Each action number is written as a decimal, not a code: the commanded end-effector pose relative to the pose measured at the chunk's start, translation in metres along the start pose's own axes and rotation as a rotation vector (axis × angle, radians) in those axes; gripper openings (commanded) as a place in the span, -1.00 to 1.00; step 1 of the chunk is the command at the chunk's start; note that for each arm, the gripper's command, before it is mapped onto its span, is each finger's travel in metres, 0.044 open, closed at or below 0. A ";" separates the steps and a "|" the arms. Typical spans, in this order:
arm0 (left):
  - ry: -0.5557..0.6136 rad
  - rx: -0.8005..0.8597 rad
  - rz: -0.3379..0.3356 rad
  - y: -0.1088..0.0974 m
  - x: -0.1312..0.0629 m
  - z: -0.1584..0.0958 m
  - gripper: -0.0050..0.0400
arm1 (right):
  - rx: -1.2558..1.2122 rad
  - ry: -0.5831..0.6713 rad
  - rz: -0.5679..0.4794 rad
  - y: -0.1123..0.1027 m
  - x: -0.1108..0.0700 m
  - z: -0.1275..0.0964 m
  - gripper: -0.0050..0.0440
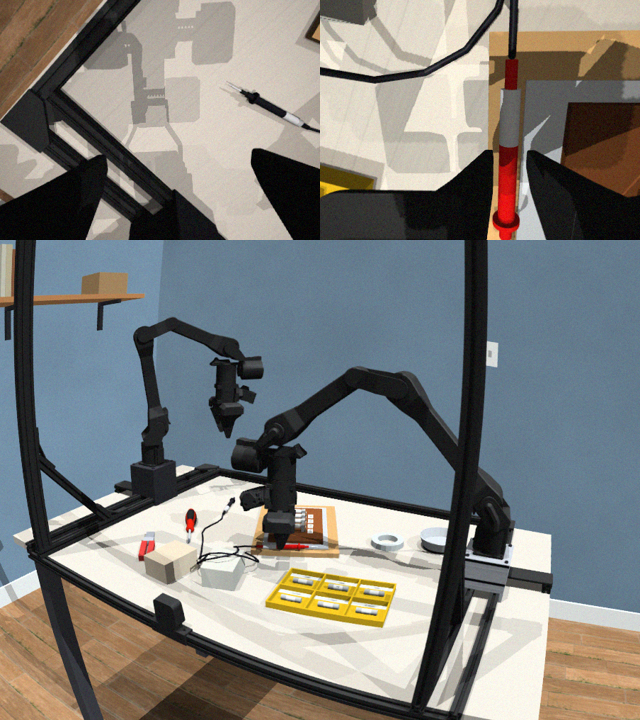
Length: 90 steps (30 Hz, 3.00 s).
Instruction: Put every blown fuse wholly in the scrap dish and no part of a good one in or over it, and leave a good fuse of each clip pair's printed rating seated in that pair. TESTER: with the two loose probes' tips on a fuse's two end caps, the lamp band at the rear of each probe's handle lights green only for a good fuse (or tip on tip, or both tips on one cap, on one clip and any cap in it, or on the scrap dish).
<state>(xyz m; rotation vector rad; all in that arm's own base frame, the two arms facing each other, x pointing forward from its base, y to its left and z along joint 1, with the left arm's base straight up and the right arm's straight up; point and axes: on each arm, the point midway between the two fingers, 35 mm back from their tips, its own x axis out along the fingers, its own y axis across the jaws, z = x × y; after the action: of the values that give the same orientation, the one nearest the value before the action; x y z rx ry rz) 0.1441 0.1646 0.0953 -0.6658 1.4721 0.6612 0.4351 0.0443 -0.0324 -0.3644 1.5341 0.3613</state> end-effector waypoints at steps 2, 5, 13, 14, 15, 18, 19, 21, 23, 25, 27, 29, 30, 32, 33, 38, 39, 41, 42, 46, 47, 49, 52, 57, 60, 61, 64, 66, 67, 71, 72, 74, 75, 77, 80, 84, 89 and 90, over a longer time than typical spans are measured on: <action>-0.022 -0.006 0.001 0.001 -0.006 0.003 1.00 | 0.000 -0.022 -0.007 -0.002 -0.008 0.004 -0.43; -0.022 -0.006 0.001 0.001 -0.006 0.003 1.00 | 0.000 -0.022 -0.007 -0.002 -0.008 0.004 -0.43; -0.022 -0.006 0.001 0.001 -0.006 0.003 1.00 | -0.001 0.001 0.003 -0.001 0.002 -0.001 -0.43; -0.022 -0.006 0.001 0.001 -0.006 0.003 1.00 | -0.001 0.002 0.004 0.000 0.002 -0.001 -0.43; -0.022 -0.006 0.001 0.001 -0.006 0.003 1.00 | -0.001 0.003 0.004 0.000 0.002 -0.001 -0.43; -0.022 -0.006 0.001 0.001 -0.006 0.003 1.00 | -0.001 0.003 0.004 0.000 0.003 -0.002 -0.43; -0.022 -0.006 0.001 0.001 -0.006 0.003 1.00 | -0.001 0.002 0.004 0.000 0.002 -0.001 -0.43; -0.022 -0.006 0.001 0.001 -0.006 0.003 1.00 | -0.001 0.002 0.004 0.000 0.002 -0.001 -0.43; -0.022 -0.006 0.001 0.001 -0.006 0.003 1.00 | -0.001 0.002 0.004 0.000 0.002 -0.001 -0.43; -0.022 -0.006 0.001 0.001 -0.006 0.003 1.00 | -0.001 0.002 0.004 0.000 0.003 -0.001 -0.43; -0.022 -0.006 0.001 0.001 -0.006 0.003 1.00 | -0.001 0.002 0.004 0.000 0.003 -0.001 -0.43; -0.022 -0.006 0.001 0.001 -0.006 0.003 1.00 | -0.001 0.001 0.004 0.000 0.003 -0.001 -0.43; -0.022 -0.006 0.001 0.001 -0.006 0.003 1.00 | -0.001 0.002 0.004 0.000 0.003 -0.001 -0.43; -0.022 -0.006 0.001 0.001 -0.006 0.003 1.00 | -0.001 0.002 0.004 0.000 0.003 -0.001 -0.43; -0.022 -0.006 0.001 0.001 -0.006 0.003 1.00 | -0.001 0.002 0.004 0.000 0.003 -0.001 -0.43; -0.022 -0.006 0.001 0.001 -0.006 0.003 1.00 | -0.001 0.002 0.004 0.000 0.003 -0.001 -0.43; -0.022 -0.006 0.001 0.001 -0.006 0.003 1.00 | -0.001 0.002 0.004 0.000 0.003 -0.001 -0.43; -0.022 -0.006 0.001 0.001 -0.006 0.003 1.00 | -0.001 0.002 0.004 0.000 0.003 -0.001 -0.43; -0.022 -0.006 0.001 0.001 -0.006 0.003 1.00 | -0.001 0.002 0.004 0.000 0.003 -0.001 -0.43; -0.022 -0.006 0.001 0.001 -0.006 0.003 1.00 | -0.001 0.002 0.004 0.000 0.003 -0.001 -0.43; -0.022 -0.006 0.001 0.001 -0.006 0.003 1.00 | -0.001 0.002 0.004 0.000 0.003 -0.001 -0.43; -0.022 -0.006 0.001 0.001 -0.006 0.003 1.00 | -0.001 0.002 0.004 0.000 0.003 -0.001 -0.43; -0.022 -0.006 0.001 0.001 -0.006 0.003 1.00 | -0.001 0.002 0.004 0.000 0.003 -0.001 -0.43; -0.022 -0.006 0.001 0.001 -0.006 0.003 1.00 | -0.001 0.002 0.004 0.000 0.003 -0.001 -0.43; -0.022 -0.006 0.001 0.001 -0.006 0.003 1.00 | -0.001 0.002 0.004 0.000 0.004 -0.001 -0.43; -0.022 -0.006 0.001 0.001 -0.006 0.003 1.00 | -0.001 0.002 0.004 0.000 0.004 -0.001 -0.43; -0.022 -0.006 0.001 0.001 -0.006 0.003 1.00 | -0.001 0.002 0.004 0.000 0.004 -0.001 -0.43; -0.022 -0.006 0.001 0.001 -0.006 0.003 1.00 | -0.001 0.002 0.004 0.000 0.004 -0.001 -0.43; -0.022 -0.006 0.001 0.001 -0.006 0.003 1.00 | -0.001 0.002 0.004 0.000 0.004 -0.001 -0.43; -0.022 -0.006 0.001 0.001 -0.006 0.003 1.00 | -0.001 0.002 0.004 0.000 0.004 -0.001 -0.43; -0.022 -0.006 0.001 0.001 -0.006 0.003 1.00 | -0.001 0.002 0.004 0.000 0.004 -0.001 -0.43; -0.022 -0.006 0.001 0.001 -0.006 0.003 1.00 | -0.001 0.002 0.004 0.000 0.004 -0.001 -0.43; -0.022 -0.006 0.001 0.001 -0.006 0.003 1.00 | -0.001 0.002 0.004 0.000 0.004 -0.001 -0.43; -0.022 -0.006 0.001 0.001 -0.006 0.003 1.00 | -0.001 0.002 0.004 0.000 0.004 -0.001 -0.43; -0.022 -0.006 0.001 0.001 -0.006 0.003 1.00 | -0.001 0.002 0.004 0.000 0.004 -0.001 -1.00; -0.022 -0.006 0.001 0.001 -0.006 0.003 1.00 | -0.001 0.002 0.003 0.000 0.004 -0.001 -1.00; -0.022 -0.006 0.001 0.001 -0.006 0.003 1.00 | -0.001 0.002 0.003 0.000 0.004 -0.001 -1.00; -0.022 -0.006 0.001 0.001 -0.006 0.003 1.00 | -0.001 0.002 0.003 0.000 0.004 -0.001 -1.00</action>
<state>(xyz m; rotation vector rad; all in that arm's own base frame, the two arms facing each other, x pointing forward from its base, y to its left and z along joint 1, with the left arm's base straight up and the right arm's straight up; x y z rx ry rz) 0.1441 0.1646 0.0953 -0.6658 1.4721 0.6613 0.4350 0.0444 -0.0346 -0.3643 1.5335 0.3614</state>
